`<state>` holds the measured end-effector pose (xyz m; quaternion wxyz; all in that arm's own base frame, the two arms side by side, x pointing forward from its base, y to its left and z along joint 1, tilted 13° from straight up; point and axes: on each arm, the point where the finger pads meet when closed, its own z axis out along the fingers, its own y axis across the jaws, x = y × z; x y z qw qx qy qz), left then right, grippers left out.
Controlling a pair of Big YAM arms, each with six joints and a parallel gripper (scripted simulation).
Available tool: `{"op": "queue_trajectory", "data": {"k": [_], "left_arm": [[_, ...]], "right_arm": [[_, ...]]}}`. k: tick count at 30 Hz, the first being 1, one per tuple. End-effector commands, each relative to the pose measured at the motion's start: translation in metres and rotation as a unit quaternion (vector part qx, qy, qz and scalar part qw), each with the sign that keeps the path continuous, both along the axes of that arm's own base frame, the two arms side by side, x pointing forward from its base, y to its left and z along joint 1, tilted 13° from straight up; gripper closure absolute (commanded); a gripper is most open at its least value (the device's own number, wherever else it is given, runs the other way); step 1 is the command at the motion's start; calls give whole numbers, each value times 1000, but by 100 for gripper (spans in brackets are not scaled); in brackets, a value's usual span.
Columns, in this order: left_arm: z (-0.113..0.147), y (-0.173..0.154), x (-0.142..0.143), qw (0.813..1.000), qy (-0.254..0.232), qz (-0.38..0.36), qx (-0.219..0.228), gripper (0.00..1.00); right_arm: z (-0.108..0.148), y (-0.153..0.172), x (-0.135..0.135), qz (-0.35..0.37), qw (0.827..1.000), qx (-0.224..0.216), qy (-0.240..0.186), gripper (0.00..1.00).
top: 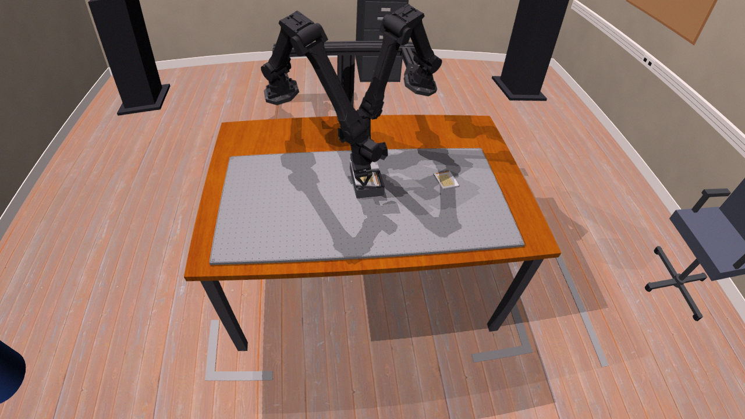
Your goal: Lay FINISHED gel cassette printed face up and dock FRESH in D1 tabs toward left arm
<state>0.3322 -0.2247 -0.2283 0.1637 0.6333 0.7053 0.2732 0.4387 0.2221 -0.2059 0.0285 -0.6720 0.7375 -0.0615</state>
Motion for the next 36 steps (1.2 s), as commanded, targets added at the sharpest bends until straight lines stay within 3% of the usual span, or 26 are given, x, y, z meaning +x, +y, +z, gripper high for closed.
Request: {"op": "queue_trajectory", "data": {"k": [1,36], "left_arm": [[-25,15,-17,1000,25,2,12,100],[-34,24,-26,1000,25,2,12,100]], "right_arm": [[4,2,2,1,1000,4,-7,100],[4,2,2,1,1000,4,-7,100]]}}
